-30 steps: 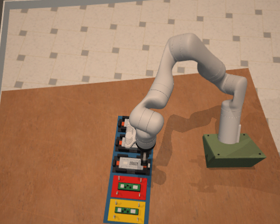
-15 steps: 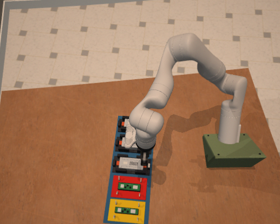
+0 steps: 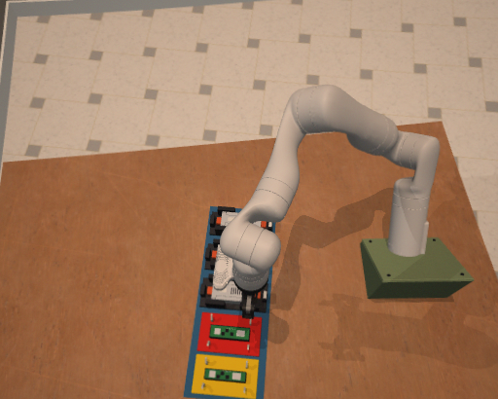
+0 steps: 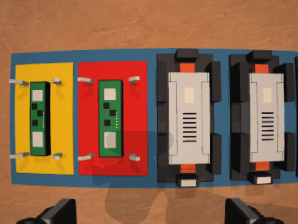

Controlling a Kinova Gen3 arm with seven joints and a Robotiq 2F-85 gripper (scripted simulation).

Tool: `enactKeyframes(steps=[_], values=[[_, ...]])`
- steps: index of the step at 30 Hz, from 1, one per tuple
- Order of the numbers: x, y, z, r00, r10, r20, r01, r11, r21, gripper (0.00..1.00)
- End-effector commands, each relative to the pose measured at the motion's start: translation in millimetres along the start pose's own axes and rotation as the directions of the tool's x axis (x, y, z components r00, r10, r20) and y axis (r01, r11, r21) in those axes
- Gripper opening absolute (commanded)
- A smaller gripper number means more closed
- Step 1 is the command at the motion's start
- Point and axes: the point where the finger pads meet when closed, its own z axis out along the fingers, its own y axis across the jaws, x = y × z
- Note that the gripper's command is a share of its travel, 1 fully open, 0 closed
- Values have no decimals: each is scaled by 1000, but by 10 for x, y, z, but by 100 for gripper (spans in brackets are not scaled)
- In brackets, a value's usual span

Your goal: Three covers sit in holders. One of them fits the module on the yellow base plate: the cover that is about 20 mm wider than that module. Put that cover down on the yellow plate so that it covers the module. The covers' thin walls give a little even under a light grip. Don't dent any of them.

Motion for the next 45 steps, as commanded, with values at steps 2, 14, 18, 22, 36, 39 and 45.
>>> enactKeyframes(steps=[2, 14, 18, 22, 36, 39, 45], values=[[9, -22, 0, 1000, 0, -1, 0, 1000, 2, 100], [152, -466, 362, 1000, 0, -1, 0, 1000, 2, 100], [152, -466, 362, 1000, 0, -1, 0, 1000, 2, 100], [193, -594, 467, 1000, 0, -2, 0, 1000, 2, 100], [295, -910, 724, 1000, 0, -1, 0, 1000, 2, 100], [335, -1036, 828, 1000, 0, -2, 0, 1000, 3, 100], [423, -1307, 1047, 1000, 0, -2, 0, 1000, 2, 100]])
